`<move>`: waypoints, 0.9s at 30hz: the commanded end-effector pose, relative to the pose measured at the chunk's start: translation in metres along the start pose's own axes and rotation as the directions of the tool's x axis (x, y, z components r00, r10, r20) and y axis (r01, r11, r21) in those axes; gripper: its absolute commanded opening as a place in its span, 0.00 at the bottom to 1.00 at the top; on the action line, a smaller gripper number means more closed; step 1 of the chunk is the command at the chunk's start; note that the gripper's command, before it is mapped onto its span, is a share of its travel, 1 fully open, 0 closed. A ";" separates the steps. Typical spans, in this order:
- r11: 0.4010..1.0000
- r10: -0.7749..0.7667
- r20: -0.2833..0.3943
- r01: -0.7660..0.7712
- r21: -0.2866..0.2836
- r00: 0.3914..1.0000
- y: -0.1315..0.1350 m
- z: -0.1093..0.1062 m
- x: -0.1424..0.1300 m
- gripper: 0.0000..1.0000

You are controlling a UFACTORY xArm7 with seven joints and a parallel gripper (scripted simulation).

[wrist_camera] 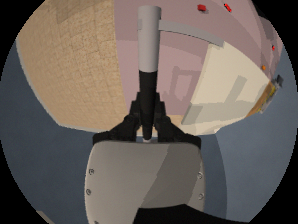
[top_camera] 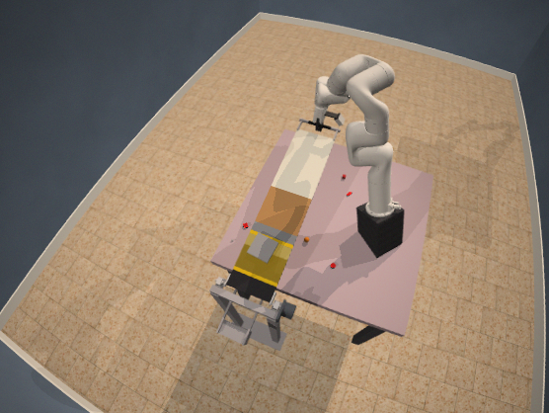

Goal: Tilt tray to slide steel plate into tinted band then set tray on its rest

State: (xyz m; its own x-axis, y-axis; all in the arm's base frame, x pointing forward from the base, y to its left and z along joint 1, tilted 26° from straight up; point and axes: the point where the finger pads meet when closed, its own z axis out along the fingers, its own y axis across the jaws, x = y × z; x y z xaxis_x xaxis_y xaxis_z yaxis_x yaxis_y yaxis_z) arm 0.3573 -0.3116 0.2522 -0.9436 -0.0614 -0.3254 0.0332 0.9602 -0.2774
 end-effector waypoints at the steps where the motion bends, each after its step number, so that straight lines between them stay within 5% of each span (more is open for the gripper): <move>1: 1.000 0.000 0.002 0.000 0.003 1.000 -0.001 -0.001 -0.001 0.00; 6: 1.000 0.000 0.002 0.000 0.003 1.000 -0.001 -0.001 -0.001 0.00; 12: 1.000 0.000 0.002 0.000 0.003 1.000 0.016 -0.081 -0.001 0.00; 17: 1.000 0.000 0.002 0.000 0.003 1.000 0.001 -0.011 -0.001 0.00; 27: 1.000 0.000 0.002 0.000 0.003 1.000 -0.001 0.000 -0.001 0.00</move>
State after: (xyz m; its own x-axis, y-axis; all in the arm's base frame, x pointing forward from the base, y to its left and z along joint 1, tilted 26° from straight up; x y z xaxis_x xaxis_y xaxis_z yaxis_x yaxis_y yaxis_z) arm 0.3561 -0.3102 0.2549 -0.9426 -0.0618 -0.3282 0.0337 0.9601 -0.2777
